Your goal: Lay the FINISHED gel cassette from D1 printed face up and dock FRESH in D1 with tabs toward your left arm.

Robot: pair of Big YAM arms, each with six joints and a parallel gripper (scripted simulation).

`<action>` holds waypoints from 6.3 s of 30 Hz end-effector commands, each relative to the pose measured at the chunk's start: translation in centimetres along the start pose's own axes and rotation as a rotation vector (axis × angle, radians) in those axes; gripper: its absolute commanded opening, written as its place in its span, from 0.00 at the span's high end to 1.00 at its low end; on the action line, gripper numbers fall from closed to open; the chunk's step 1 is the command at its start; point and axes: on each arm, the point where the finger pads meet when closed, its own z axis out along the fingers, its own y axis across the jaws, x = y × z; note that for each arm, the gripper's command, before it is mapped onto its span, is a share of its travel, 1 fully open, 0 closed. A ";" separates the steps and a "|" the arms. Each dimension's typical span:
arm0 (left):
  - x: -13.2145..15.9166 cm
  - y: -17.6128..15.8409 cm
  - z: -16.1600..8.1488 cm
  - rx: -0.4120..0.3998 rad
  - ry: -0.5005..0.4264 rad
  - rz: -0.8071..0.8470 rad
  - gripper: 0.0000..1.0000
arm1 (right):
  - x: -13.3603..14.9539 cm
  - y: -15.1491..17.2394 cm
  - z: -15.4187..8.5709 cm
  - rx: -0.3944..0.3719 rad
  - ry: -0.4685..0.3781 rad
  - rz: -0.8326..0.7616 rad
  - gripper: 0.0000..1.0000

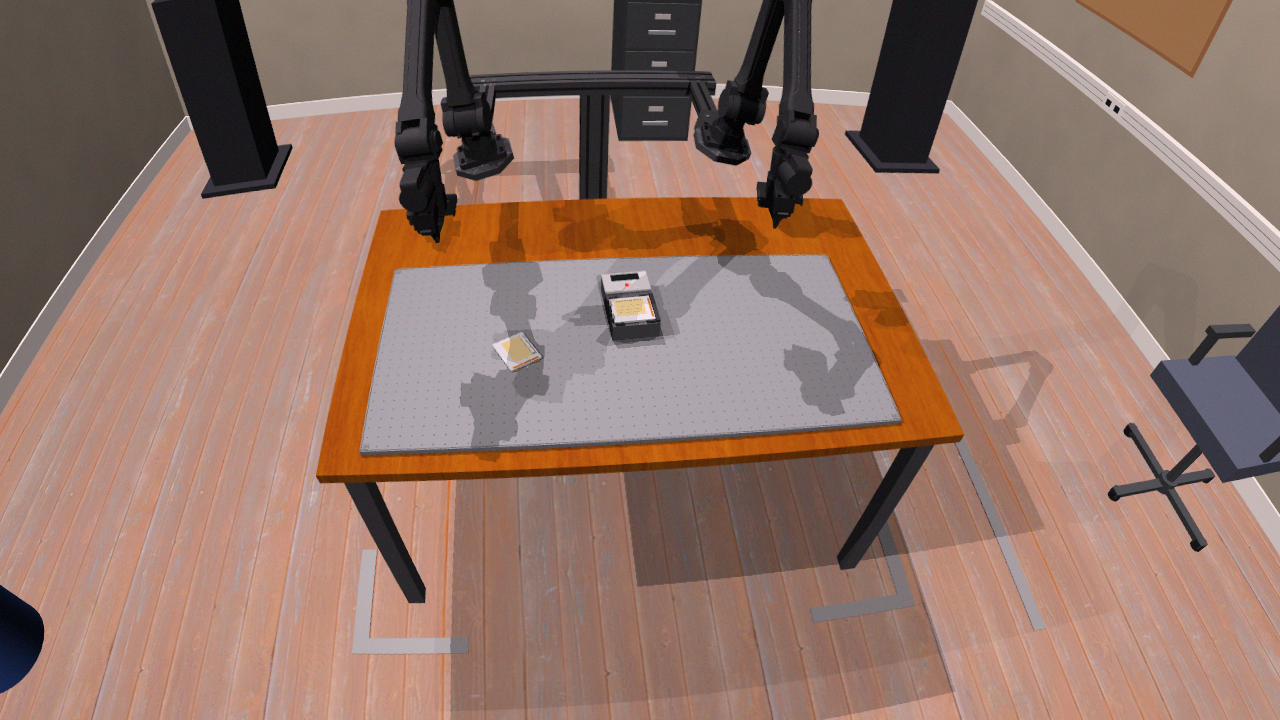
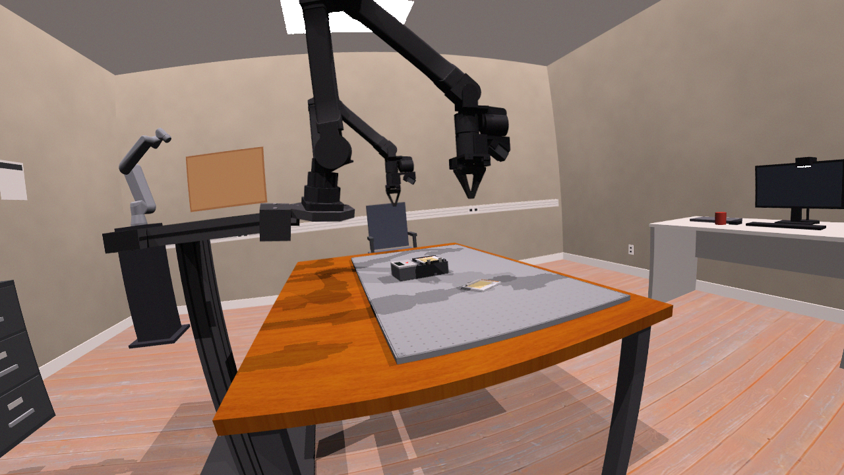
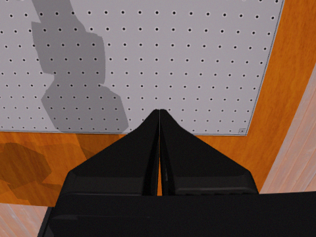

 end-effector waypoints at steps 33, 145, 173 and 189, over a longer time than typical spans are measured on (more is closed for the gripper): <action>-5.5 -13.7 5.4 -0.152 -0.145 0.661 1.00 | -0.4 -0.4 -0.6 0.002 -0.032 0.017 1.00; -2.6 -34.3 10.8 -0.339 -0.333 1.222 1.00 | -0.4 -0.4 -0.6 0.002 -0.032 0.017 1.00; -2.6 -34.5 13.6 -0.339 -0.333 1.228 1.00 | -0.4 -0.4 -0.6 0.002 -0.032 0.017 1.00; -2.6 -34.6 15.5 -0.339 -0.333 1.228 1.00 | -0.4 -0.4 -0.6 0.002 -0.032 0.017 1.00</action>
